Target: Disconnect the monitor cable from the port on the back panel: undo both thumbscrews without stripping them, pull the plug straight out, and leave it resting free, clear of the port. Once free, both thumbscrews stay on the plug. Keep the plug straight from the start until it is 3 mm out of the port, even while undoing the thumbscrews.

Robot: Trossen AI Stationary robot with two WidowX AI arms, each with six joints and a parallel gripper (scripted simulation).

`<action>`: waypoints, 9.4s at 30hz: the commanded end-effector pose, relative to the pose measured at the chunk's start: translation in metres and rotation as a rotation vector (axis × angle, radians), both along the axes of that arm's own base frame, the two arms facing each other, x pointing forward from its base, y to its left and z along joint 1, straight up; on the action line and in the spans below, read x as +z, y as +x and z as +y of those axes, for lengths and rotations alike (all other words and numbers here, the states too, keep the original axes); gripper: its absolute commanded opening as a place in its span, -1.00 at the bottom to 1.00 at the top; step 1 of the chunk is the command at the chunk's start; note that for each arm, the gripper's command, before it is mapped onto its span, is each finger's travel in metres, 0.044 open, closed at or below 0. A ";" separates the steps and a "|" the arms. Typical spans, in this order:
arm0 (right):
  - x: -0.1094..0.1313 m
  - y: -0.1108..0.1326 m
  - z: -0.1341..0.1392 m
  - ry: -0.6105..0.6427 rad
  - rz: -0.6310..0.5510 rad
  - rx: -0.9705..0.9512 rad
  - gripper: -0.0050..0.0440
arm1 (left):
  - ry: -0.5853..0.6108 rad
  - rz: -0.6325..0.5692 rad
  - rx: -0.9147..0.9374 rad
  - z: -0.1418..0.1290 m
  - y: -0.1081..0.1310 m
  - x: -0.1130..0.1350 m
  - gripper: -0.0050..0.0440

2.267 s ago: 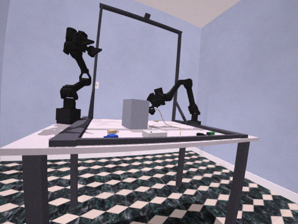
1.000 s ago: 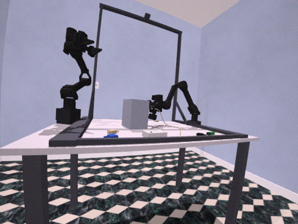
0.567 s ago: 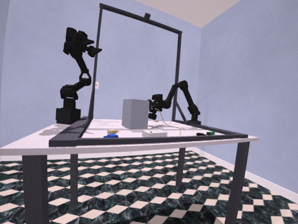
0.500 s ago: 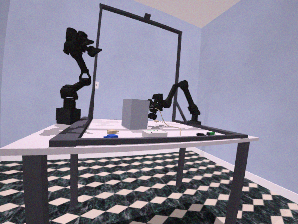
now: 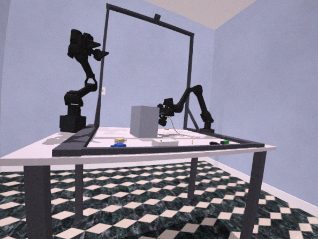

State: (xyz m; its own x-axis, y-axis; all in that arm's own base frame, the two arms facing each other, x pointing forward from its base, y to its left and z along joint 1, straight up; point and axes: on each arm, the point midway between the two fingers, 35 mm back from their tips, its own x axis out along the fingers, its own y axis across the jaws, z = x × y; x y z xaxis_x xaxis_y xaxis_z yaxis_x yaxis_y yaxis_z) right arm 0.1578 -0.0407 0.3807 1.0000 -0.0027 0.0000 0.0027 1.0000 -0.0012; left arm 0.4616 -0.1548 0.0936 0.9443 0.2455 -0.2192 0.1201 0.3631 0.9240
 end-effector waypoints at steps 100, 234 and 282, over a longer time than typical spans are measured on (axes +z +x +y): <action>0.003 0.000 0.001 -0.004 -0.001 0.003 1.00 | 0.194 -0.089 0.005 -0.002 0.001 0.006 0.02; 0.003 0.000 0.001 -0.004 -0.001 0.003 1.00 | -0.347 0.086 -0.005 0.003 0.004 0.017 1.00; 0.003 0.000 0.001 -0.004 -0.001 0.003 1.00 | 0.190 -0.088 0.005 -0.002 0.001 0.006 -0.80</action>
